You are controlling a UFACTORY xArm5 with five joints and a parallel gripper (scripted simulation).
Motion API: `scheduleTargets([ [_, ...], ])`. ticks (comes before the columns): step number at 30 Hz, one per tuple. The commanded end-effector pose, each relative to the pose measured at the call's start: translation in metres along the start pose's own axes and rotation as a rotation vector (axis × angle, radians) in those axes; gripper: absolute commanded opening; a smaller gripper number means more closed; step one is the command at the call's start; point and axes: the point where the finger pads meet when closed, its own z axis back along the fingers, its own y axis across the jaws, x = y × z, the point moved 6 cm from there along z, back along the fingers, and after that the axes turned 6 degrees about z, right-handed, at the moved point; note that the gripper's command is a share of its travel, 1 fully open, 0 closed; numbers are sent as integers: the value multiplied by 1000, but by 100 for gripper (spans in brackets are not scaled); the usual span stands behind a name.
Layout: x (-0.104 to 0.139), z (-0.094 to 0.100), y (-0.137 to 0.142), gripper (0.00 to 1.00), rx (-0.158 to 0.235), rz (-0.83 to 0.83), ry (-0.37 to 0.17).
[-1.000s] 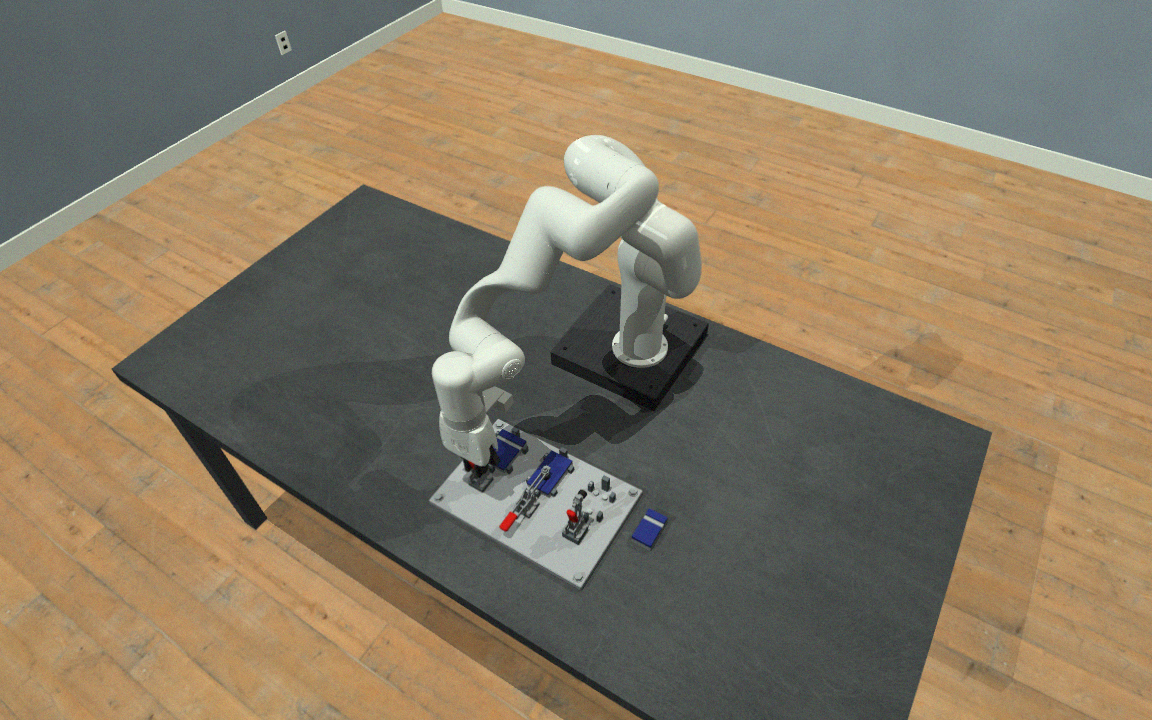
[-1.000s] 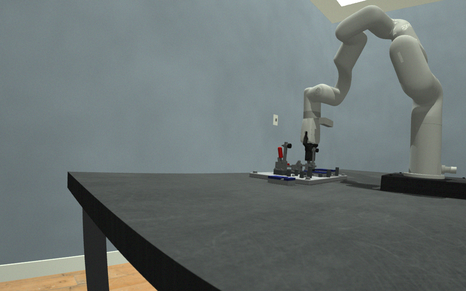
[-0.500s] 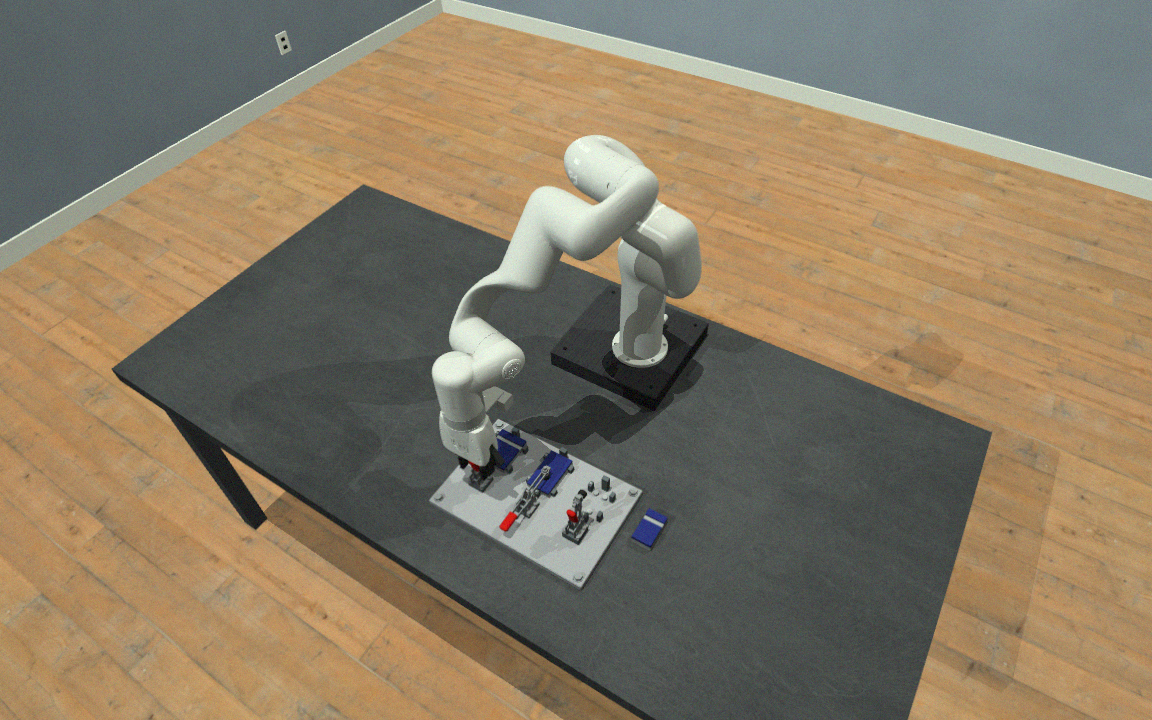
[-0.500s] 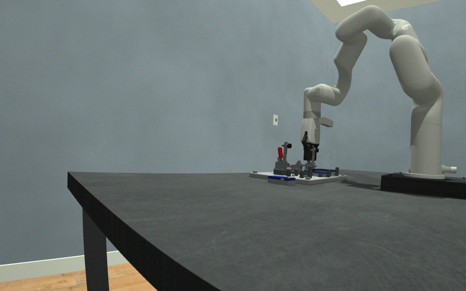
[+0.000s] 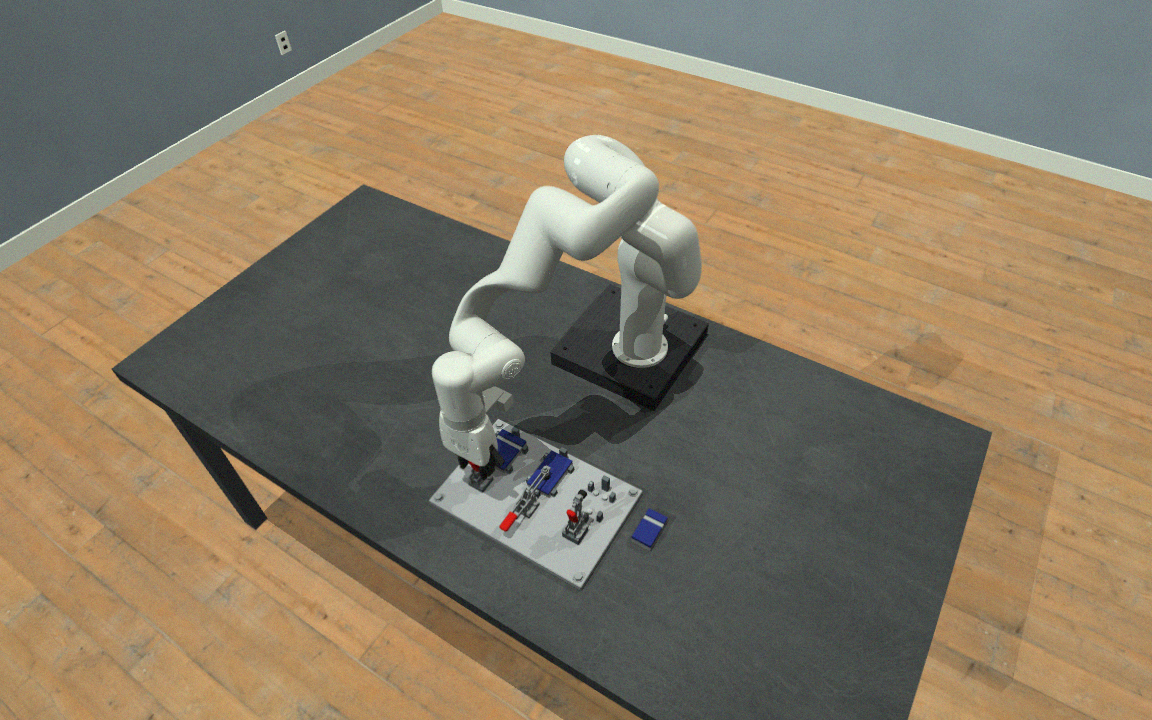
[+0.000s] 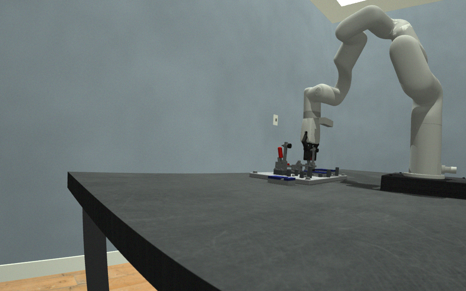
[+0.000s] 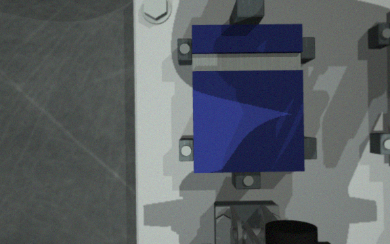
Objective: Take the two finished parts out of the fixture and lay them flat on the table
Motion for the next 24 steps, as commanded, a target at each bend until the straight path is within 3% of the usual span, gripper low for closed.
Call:
scheduleTargets([
  [1, 1, 1, 0, 48, -1, 0, -3],
  [13, 1, 3, 0, 48, -1, 0, -3],
  [24, 1, 23, 0, 48, -1, 0, -3],
])
